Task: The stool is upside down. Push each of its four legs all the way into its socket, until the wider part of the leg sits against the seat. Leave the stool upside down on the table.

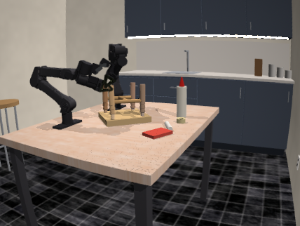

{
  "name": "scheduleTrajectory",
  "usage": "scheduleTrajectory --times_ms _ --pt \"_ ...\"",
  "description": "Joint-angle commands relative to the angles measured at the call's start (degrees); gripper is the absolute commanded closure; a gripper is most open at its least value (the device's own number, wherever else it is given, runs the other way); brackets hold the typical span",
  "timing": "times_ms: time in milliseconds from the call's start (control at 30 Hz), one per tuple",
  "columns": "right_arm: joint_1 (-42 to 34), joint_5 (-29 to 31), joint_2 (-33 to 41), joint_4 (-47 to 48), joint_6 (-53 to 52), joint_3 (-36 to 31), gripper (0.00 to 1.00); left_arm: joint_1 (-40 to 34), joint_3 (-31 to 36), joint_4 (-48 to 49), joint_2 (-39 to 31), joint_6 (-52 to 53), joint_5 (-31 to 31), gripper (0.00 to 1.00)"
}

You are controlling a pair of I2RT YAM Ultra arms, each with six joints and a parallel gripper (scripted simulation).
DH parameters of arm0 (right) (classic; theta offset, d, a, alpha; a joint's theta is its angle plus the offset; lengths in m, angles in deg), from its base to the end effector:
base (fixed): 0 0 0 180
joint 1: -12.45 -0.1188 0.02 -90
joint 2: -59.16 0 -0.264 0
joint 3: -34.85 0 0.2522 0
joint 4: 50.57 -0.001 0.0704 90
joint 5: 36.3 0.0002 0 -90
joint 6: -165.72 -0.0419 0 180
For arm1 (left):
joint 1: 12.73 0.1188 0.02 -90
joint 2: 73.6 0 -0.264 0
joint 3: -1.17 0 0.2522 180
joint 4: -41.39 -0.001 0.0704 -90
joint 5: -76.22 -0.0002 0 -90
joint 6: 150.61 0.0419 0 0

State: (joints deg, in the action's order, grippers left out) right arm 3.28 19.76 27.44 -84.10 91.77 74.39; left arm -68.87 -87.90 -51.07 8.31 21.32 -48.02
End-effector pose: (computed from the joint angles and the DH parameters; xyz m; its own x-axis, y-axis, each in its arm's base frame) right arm 0.1343 0.0464 0.2461 -0.2377 -0.2707 -0.9328 -0.7227 0.6909 -0.0163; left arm 0.1158 -0.2131 0.3069 0.6272 0.5343 -0.5667 0.6498 -0.7601 0.0024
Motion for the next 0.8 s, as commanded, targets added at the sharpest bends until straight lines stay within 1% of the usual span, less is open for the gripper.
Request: scheduleTrajectory --times_ms 0,767 --pt "0.52 -0.18 -0.13 2.60 -1.38 0.49 0.72 -0.49 0.42 -1.04 -0.34 -0.08 -1.20 0.72" --pt "1.81 4.39 -0.34 3.33 -1.42 1.45 0.72 -1.04 0.84 -7.12 -1.06 -0.31 -1.89 0.72"
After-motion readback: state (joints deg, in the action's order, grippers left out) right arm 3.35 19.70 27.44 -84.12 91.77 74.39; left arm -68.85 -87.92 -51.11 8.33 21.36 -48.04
